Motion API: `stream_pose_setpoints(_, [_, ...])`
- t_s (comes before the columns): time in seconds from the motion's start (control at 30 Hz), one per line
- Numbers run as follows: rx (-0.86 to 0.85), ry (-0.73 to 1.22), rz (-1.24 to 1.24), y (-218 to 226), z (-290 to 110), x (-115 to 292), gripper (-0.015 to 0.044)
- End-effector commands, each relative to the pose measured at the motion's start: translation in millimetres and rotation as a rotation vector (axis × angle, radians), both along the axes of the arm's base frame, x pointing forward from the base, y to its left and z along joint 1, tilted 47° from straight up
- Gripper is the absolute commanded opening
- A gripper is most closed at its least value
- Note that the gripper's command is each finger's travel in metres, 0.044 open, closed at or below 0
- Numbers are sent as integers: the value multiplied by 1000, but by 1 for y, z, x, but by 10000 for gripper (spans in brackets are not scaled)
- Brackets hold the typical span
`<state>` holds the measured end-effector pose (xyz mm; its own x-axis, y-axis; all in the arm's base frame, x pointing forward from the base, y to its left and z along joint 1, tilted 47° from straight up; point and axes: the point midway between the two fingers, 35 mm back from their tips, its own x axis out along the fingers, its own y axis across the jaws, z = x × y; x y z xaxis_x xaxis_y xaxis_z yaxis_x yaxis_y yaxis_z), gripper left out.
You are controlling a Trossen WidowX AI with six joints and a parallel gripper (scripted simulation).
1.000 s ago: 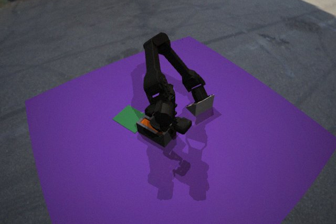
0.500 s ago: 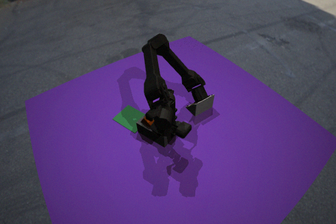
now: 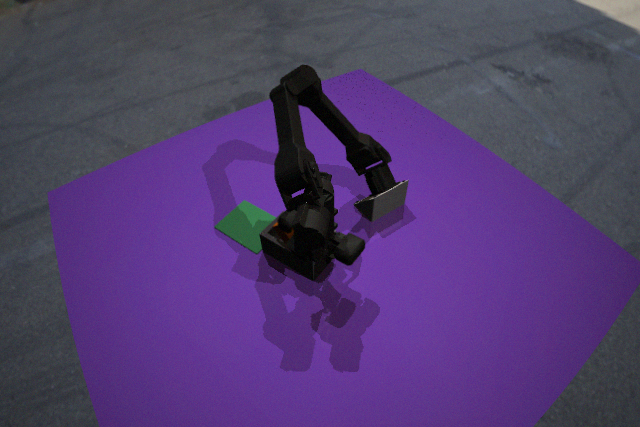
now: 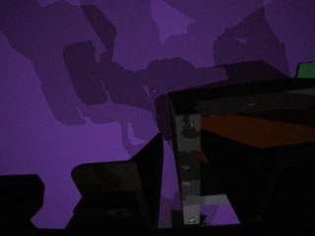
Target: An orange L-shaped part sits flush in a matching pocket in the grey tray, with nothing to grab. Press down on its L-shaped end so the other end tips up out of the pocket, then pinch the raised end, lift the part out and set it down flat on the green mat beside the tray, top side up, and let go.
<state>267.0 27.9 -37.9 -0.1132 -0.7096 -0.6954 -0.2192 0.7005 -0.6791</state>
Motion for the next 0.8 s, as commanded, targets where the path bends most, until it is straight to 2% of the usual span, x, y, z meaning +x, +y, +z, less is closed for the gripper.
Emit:
stream_pose_setpoints(0.0, [-9,6,1,-3,0,-1,180])
stream_pose_setpoints(0.63, [-8,6,1,15,2,-2,180])
stream_pose_setpoints(0.77, [-6,6,1,29,16,4,180])
